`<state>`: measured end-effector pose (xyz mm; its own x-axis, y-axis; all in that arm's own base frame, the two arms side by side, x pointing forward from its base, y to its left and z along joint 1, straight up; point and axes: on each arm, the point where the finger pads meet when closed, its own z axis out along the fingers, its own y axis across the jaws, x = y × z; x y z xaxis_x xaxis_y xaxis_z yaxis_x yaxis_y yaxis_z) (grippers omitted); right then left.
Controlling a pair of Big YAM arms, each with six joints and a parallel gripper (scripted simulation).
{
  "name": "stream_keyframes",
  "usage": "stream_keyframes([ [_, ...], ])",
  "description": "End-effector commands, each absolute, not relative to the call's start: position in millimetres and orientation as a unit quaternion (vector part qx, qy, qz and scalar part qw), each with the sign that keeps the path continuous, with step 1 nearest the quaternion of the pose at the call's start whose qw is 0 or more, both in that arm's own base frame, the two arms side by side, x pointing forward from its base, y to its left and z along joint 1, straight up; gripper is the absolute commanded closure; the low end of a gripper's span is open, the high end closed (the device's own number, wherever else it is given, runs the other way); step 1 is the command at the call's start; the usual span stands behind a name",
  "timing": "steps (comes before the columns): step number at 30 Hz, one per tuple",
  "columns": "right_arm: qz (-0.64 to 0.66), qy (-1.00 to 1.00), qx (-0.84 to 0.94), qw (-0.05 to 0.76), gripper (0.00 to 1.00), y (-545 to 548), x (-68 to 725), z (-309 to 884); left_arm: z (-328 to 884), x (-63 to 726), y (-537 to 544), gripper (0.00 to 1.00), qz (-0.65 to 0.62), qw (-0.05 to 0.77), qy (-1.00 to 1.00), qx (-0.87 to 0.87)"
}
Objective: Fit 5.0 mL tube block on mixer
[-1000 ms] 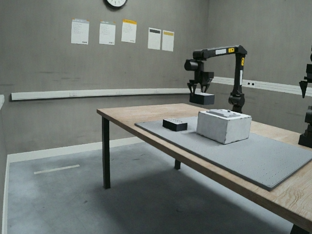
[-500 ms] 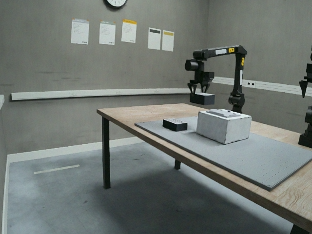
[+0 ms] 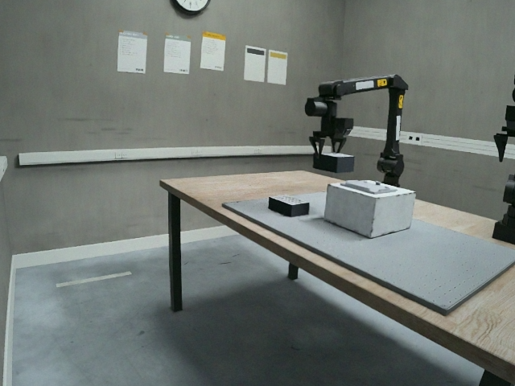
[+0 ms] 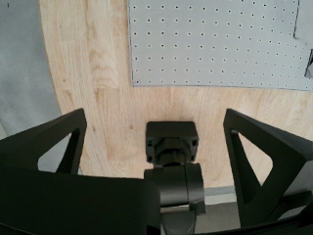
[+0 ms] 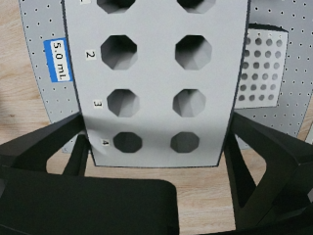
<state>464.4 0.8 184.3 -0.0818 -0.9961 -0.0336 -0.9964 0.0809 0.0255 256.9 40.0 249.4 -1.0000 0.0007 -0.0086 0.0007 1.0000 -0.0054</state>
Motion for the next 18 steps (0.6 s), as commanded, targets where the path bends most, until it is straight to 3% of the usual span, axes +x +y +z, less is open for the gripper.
stream_keyframes([
  [1,-0.039,0.732,-0.676,0.074,1.00,4.5,495.1,265.4,254.8,258.7,37.9,0.00,-0.004,0.007,1.000,0.000],
  [18,-0.038,0.727,-0.682,0.074,1.00,12.0,495.2,264.6,272.0,268.6,39.3,0.00,-0.001,0.028,1.000,0.001],
])
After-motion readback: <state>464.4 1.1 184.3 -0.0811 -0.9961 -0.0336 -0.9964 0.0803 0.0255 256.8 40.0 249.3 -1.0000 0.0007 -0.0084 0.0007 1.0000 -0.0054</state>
